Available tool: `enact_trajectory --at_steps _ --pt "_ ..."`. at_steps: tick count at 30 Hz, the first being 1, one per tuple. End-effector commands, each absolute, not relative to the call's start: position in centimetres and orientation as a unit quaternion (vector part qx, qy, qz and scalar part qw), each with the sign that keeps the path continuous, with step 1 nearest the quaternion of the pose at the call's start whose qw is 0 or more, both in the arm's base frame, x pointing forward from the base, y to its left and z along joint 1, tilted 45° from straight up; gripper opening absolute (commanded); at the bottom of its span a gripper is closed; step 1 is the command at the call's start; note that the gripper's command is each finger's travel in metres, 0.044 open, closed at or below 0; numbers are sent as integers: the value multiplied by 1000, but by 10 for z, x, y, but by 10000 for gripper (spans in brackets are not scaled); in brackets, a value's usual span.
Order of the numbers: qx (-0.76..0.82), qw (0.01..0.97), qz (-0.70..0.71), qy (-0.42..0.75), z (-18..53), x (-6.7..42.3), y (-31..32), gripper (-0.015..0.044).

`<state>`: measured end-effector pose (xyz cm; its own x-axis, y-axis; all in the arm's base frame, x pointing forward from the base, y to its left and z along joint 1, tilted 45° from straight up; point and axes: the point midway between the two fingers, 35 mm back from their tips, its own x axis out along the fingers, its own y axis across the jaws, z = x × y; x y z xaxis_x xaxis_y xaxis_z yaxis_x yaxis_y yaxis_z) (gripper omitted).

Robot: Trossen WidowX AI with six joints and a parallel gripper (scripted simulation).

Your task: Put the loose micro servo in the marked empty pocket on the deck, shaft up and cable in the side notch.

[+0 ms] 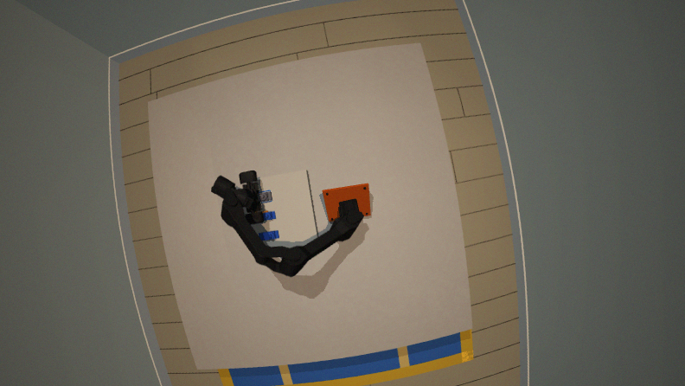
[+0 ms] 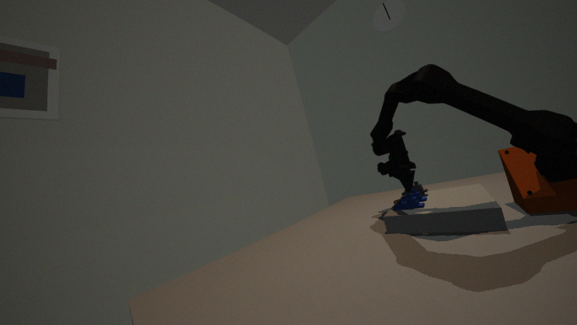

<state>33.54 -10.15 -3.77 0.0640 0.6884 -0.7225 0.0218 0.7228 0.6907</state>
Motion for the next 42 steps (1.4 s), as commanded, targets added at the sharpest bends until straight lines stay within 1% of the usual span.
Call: enact_trajectory --at_steps 1,12,19,25,30,34,39,40,42 --pt "282 674 246 636 -40 336 -99 0" --pt "282 674 246 636 -49 337 -91 0" --pt "282 674 246 636 -48 335 -92 184" --pt "282 674 245 637 -24 332 -113 187" --pt "282 674 245 637 -23 329 -115 187" --pt "284 674 241 638 -16 307 -127 292" --pt "282 673 241 640 11 241 -151 424" --pt "282 673 242 640 16 229 -153 440" --pt "282 672 244 639 20 219 -154 440"
